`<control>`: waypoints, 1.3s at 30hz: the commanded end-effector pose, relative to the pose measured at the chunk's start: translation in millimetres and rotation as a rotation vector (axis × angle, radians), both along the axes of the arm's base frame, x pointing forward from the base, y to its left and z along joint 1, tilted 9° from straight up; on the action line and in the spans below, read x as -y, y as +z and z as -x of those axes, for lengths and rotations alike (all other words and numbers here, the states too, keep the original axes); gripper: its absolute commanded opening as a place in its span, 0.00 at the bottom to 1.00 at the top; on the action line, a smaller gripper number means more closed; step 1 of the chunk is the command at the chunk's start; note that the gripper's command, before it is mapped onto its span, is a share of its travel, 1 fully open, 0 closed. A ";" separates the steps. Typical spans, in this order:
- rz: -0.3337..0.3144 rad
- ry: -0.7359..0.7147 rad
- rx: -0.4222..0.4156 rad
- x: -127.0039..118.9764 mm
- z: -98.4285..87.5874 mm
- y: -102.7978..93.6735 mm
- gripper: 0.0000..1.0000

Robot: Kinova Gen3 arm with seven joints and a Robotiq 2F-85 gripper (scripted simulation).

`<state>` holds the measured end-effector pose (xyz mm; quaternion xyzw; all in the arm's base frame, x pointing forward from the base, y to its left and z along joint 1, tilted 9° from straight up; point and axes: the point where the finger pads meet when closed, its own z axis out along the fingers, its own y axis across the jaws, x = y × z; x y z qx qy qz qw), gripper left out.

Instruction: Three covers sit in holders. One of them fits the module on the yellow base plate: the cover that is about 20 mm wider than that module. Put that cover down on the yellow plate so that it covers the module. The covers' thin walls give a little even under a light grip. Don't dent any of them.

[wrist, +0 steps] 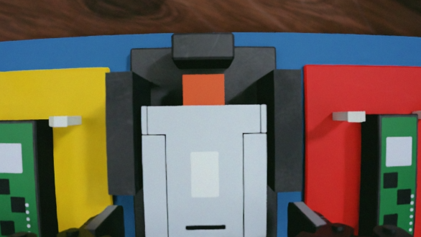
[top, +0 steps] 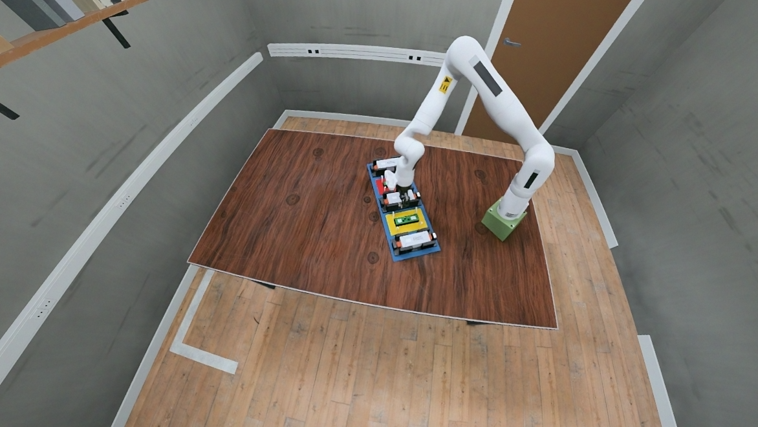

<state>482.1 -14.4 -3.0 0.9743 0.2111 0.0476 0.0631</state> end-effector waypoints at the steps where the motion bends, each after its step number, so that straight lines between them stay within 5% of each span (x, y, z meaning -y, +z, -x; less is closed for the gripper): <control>1: 0.000 0.000 0.002 -0.1 -0.6 0.8 1.00; 15: 0.000 0.000 0.002 -0.1 -0.6 0.8 1.00; 25: 0.000 0.000 0.002 -6.3 6.7 60.0 1.00; 32: 0.000 0.000 0.002 -6.3 6.7 60.0 1.00; 39: 0.000 0.000 0.002 -10.2 11.3 97.4 1.00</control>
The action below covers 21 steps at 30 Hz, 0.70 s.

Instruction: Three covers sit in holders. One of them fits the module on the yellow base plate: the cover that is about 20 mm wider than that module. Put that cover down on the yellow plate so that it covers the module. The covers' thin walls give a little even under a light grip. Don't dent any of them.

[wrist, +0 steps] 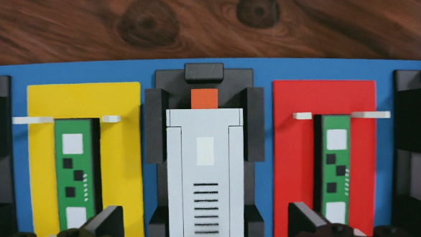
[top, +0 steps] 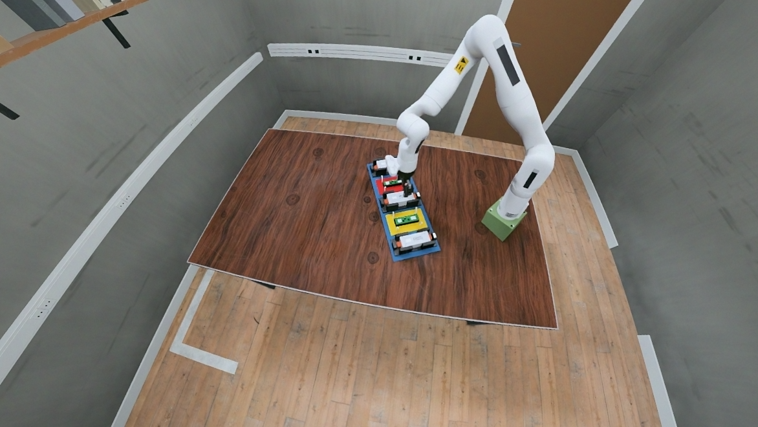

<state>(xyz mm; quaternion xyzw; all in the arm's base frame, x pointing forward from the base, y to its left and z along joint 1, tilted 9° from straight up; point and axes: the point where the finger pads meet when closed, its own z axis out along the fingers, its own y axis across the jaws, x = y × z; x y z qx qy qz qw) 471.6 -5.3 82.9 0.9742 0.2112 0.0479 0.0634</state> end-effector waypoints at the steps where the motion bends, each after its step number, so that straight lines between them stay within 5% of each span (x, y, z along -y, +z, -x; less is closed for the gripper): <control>1: 0.000 0.000 0.001 -1.6 1.4 16.8 1.00; 3: 0.000 0.000 0.001 -2.7 2.7 27.5 1.00; 21: 0.000 0.000 0.001 -1.8 1.6 18.7 1.00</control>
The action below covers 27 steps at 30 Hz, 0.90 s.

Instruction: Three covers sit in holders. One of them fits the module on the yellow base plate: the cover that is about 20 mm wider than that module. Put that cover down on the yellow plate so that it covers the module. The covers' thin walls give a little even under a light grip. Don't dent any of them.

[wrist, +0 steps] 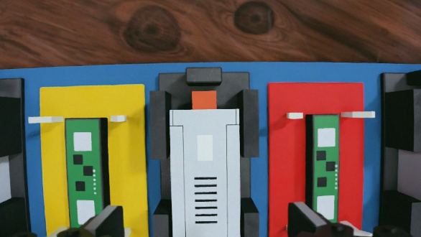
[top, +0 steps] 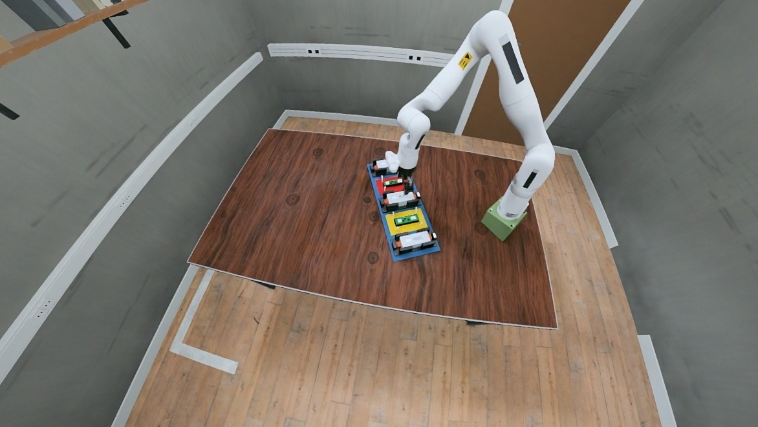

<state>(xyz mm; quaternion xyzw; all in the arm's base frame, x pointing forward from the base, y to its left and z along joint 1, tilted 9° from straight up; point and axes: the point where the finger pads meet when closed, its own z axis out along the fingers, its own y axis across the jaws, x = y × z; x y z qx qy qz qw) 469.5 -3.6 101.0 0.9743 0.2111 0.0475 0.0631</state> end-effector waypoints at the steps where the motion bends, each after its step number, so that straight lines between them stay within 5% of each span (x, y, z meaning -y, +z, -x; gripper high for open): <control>1: 0.000 0.000 0.002 -0.1 -0.5 0.5 1.00; 27: 0.000 0.000 0.002 0.3 -1.0 -4.0 1.00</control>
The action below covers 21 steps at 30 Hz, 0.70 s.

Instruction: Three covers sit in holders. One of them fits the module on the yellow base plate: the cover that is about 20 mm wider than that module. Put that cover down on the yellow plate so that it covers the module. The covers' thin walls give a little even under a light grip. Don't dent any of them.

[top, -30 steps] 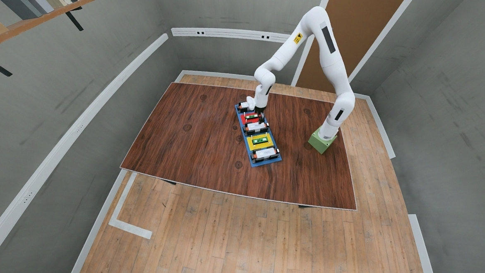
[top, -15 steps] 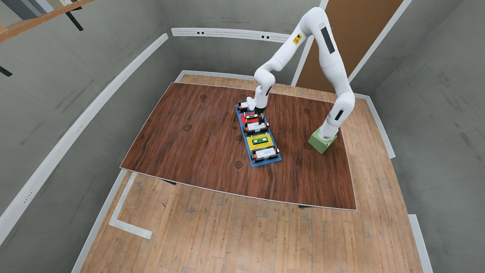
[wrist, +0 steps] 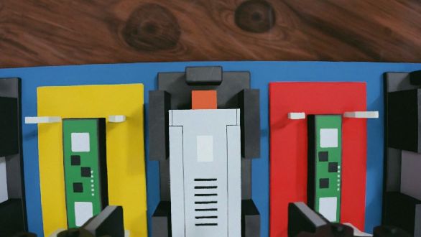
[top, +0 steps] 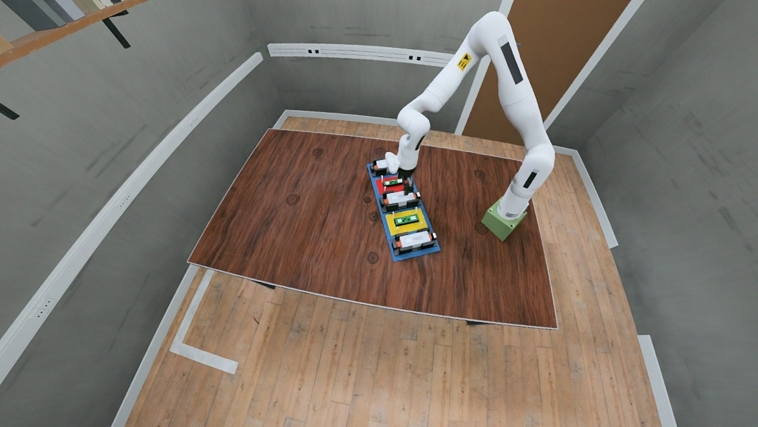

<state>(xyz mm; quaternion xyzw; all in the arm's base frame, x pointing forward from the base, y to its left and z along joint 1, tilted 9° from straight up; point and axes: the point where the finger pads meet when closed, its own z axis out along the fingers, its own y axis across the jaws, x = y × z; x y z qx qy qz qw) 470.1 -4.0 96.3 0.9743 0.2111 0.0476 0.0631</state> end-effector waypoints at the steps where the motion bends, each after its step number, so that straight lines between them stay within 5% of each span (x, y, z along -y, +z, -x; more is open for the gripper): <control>1: 0.000 0.000 0.002 -0.2 -0.4 0.8 1.00; 13: 0.000 0.000 0.002 -0.2 -0.4 0.8 1.00; 21: 0.000 0.000 0.002 -43.4 18.9 -7.1 1.00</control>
